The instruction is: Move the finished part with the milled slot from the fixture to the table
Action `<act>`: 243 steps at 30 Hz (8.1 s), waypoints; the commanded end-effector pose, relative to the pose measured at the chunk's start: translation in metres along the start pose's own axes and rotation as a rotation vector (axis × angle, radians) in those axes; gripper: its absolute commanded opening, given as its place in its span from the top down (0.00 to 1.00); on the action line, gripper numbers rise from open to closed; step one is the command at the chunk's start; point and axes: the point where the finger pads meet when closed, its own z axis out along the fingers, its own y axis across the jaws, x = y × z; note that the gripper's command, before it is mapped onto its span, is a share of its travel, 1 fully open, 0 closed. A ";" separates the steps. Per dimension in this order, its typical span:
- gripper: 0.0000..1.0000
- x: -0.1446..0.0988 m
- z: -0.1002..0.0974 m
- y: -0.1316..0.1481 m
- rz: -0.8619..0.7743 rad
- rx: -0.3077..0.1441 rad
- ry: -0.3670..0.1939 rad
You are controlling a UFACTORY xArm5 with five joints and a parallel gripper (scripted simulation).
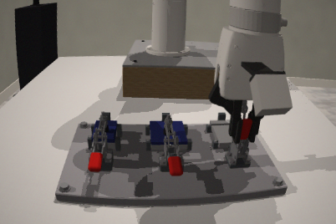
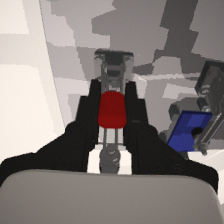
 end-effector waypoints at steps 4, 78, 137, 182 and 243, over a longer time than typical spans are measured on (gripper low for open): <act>1.00 0.000 -0.001 0.000 0.000 0.001 0.004; 0.53 0.000 -0.051 0.000 0.000 0.001 0.004; 0.00 -0.027 -0.048 0.000 0.000 0.001 0.004; 0.00 -0.088 -0.035 0.000 0.000 0.001 0.004; 0.00 -0.087 0.012 0.000 0.000 0.001 0.004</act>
